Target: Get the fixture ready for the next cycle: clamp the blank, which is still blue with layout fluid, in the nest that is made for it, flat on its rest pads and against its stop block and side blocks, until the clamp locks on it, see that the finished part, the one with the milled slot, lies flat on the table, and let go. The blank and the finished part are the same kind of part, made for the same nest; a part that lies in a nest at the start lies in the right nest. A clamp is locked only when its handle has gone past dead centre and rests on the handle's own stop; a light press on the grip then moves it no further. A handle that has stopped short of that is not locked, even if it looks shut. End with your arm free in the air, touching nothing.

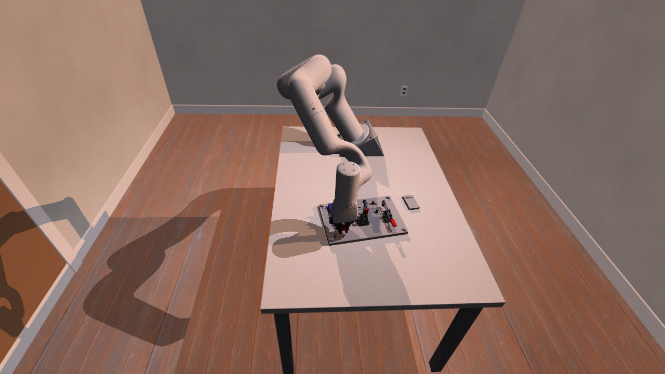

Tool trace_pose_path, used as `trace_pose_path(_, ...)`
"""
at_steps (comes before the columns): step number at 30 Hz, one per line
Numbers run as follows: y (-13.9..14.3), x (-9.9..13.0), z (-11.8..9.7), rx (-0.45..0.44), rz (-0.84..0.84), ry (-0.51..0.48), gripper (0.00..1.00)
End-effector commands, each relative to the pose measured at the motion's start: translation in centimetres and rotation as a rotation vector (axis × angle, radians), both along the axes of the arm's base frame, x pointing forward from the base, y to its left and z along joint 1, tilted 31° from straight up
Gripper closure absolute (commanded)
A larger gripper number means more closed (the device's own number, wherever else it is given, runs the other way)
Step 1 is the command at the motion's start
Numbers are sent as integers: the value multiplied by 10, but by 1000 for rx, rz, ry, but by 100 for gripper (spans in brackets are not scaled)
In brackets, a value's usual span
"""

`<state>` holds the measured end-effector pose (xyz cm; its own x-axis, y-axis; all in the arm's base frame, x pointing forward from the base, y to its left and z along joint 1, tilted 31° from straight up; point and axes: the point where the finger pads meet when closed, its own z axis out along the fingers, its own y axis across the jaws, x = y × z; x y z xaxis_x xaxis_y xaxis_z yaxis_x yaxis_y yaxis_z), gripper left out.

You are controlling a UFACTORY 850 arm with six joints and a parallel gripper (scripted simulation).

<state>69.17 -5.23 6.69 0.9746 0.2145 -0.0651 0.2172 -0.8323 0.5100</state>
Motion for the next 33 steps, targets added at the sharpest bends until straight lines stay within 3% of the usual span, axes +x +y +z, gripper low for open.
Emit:
trace_pose_path(1,-1,2,-1,1,0,-1,100)
trace_pose_path(33,-3,5,-7,1,0,-1,100)
